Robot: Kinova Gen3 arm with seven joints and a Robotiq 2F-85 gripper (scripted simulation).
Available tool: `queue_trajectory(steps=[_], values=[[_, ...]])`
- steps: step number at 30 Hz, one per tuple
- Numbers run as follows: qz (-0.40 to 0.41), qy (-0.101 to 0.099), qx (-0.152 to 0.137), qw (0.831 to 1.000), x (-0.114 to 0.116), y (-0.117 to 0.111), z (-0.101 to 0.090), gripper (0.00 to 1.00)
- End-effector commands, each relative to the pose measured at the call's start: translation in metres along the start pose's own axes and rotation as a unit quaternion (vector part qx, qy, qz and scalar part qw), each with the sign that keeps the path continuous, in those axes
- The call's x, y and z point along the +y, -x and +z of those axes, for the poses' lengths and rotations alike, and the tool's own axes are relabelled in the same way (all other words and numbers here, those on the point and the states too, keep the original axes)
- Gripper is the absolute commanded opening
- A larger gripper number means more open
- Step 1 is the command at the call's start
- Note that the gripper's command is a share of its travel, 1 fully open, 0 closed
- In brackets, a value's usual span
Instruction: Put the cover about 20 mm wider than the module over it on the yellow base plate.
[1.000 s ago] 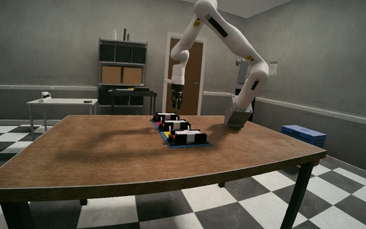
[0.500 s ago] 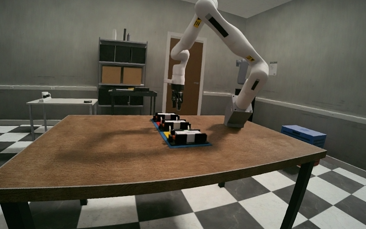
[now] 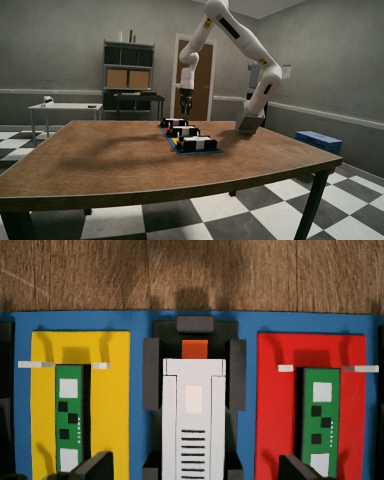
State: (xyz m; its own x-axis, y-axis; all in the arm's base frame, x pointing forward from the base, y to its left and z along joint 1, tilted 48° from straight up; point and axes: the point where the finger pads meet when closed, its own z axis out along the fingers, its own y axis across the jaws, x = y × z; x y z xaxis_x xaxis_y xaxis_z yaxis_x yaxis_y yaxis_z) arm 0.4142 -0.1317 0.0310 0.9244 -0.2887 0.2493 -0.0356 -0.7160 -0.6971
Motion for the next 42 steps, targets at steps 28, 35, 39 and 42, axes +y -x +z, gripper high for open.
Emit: queue_trajectory(steps=[28,35,39,42], values=[[0.000,0.001,0.001,1.000,-0.002,0.000,0.023,1.00],[0.000,0.001,0.001,1.000,-0.002,0.000,0.037,1.00],[0.000,0.001,0.001,1.000,-0.002,0.000,0.043,1.00],[0.000,0.001,0.001,1.000,-0.002,0.000,0.043,1.00]])
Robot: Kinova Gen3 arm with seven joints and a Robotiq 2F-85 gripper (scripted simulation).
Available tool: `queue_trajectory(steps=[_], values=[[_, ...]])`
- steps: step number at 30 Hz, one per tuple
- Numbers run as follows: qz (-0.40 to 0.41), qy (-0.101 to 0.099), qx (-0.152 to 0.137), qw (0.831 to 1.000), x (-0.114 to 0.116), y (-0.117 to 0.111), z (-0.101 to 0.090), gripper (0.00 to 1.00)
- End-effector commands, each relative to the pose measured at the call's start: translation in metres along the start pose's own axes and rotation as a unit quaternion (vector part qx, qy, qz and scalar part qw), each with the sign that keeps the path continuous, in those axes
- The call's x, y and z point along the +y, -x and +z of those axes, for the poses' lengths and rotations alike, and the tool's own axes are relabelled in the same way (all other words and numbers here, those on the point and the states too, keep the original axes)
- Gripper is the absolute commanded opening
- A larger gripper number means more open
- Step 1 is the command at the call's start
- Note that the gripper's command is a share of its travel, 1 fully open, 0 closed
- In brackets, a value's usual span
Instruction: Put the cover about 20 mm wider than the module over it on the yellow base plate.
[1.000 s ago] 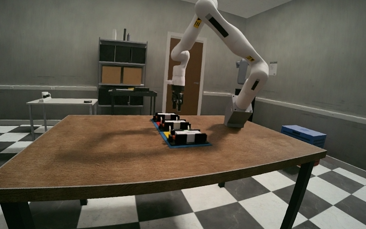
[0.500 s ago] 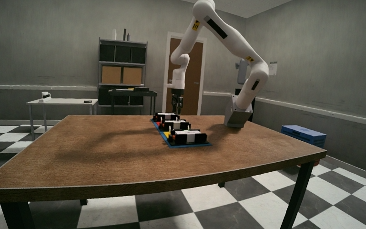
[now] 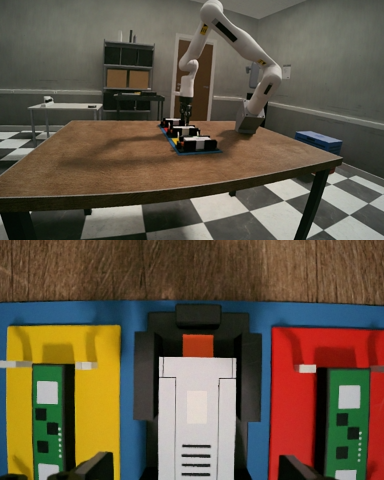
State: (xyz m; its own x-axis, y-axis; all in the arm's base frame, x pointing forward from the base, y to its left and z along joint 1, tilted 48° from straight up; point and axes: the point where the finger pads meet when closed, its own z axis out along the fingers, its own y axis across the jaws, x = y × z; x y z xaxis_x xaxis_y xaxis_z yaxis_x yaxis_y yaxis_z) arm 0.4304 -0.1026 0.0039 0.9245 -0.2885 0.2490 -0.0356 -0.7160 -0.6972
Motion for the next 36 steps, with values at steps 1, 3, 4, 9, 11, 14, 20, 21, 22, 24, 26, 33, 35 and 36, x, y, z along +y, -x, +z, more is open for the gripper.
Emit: queue_trajectory(steps=[1,3,4,9,11,14,20,21,22,24,26,33,35,36], values=[[0.000,0.001,0.001,1.000,0.000,0.000,0.000,1.00],[0.000,0.001,0.001,1.000,0.000,0.000,0.000,1.00],[0.000,0.001,0.001,1.000,0.000,0.000,0.001,1.00],[0.000,0.001,0.001,1.000,0.000,0.000,0.006,1.00],[0.000,0.001,0.001,1.000,0.000,0.000,0.008,1.00],[0.000,0.001,0.001,1.000,0.000,0.000,0.010,1.00],[0.000,0.001,0.001,1.000,0.000,0.000,0.010,1.00],[0.000,0.001,0.001,1.000,0.000,0.000,0.011,1.00],[0.000,0.001,0.001,1.000,0.000,0.000,0.012,1.00],[0.000,0.001,0.001,1.000,0.000,-0.001,0.014,1.00],[0.000,0.001,0.001,1.000,0.000,-0.001,0.016,1.00],[0.000,0.001,0.001,1.000,0.000,-0.001,0.020,1.00],[0.000,0.001,0.001,1.000,0.000,-0.001,0.020,1.00],[0.000,0.001,0.001,1.000,0.000,-0.001,0.020,1.00]])
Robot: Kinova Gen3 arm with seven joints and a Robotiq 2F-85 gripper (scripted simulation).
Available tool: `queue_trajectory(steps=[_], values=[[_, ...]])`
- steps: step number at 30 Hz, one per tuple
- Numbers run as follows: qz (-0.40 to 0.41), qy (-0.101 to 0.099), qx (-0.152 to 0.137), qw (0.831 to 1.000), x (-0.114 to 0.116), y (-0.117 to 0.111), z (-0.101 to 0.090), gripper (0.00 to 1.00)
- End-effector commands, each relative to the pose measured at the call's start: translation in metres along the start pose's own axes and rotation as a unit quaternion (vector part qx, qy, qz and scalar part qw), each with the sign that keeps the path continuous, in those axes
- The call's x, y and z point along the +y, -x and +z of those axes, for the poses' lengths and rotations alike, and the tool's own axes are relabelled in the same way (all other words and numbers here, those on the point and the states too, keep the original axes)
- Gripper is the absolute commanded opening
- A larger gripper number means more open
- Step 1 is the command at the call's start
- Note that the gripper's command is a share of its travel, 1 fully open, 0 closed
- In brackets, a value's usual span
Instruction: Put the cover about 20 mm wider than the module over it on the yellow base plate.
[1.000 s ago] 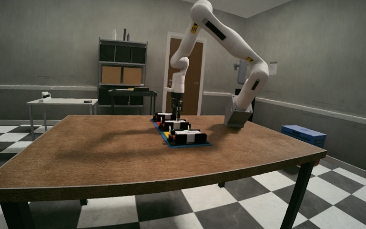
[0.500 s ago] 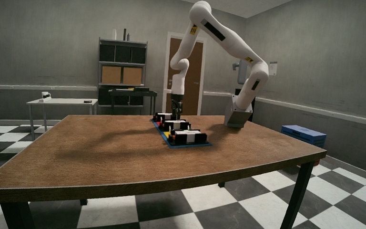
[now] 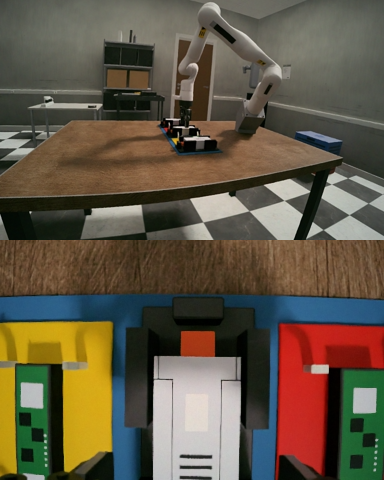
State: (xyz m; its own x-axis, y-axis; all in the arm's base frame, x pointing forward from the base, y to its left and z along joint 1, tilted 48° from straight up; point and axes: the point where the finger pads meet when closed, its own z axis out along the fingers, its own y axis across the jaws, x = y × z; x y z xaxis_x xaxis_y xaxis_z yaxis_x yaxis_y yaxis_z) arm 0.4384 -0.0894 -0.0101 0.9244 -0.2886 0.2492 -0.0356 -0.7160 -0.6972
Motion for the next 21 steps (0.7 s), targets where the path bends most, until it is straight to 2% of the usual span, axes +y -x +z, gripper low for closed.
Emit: queue_trajectory(steps=[1,21], values=[[0.000,0.001,0.001,1.000,0.000,0.000,-0.001,1.00],[0.000,0.001,0.001,1.000,0.000,0.000,0.012,1.00]])
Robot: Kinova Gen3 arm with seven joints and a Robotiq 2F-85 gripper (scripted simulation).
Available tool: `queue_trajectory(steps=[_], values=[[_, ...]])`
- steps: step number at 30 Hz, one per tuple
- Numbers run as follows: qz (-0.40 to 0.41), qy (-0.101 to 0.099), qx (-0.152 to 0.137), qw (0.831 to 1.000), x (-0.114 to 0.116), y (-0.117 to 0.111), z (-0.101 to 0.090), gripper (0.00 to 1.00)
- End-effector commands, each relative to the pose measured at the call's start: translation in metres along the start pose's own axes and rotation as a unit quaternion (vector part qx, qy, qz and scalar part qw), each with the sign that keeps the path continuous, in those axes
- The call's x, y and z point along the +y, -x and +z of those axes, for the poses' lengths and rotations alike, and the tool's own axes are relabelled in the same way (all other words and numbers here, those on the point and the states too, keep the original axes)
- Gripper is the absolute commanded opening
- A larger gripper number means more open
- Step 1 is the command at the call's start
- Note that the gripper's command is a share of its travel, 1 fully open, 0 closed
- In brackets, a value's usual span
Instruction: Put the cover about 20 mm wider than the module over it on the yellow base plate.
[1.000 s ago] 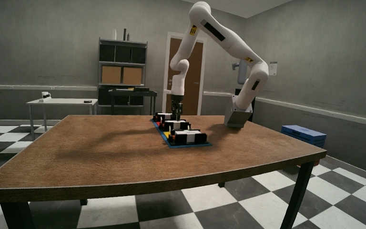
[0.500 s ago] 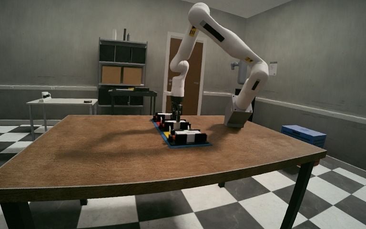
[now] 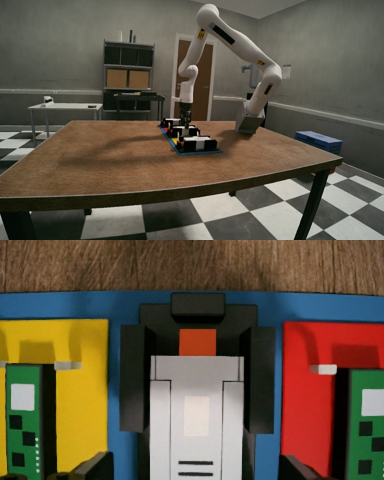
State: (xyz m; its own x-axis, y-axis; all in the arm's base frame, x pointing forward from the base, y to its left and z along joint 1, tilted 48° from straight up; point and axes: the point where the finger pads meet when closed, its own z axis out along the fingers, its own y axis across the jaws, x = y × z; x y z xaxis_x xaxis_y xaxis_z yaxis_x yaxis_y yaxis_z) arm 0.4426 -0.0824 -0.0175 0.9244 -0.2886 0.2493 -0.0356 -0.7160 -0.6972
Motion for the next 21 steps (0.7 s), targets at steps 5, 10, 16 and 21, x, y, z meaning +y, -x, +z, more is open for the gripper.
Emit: queue_trajectory(steps=[5,10,16,21], values=[[0.000,0.001,0.001,1.000,0.000,0.000,0.006,1.00],[0.000,0.001,0.001,1.000,0.000,0.000,0.008,1.00],[0.000,0.001,0.001,1.000,0.000,0.000,0.010,1.00],[0.000,0.001,0.001,1.000,0.000,0.000,0.015,1.00]])
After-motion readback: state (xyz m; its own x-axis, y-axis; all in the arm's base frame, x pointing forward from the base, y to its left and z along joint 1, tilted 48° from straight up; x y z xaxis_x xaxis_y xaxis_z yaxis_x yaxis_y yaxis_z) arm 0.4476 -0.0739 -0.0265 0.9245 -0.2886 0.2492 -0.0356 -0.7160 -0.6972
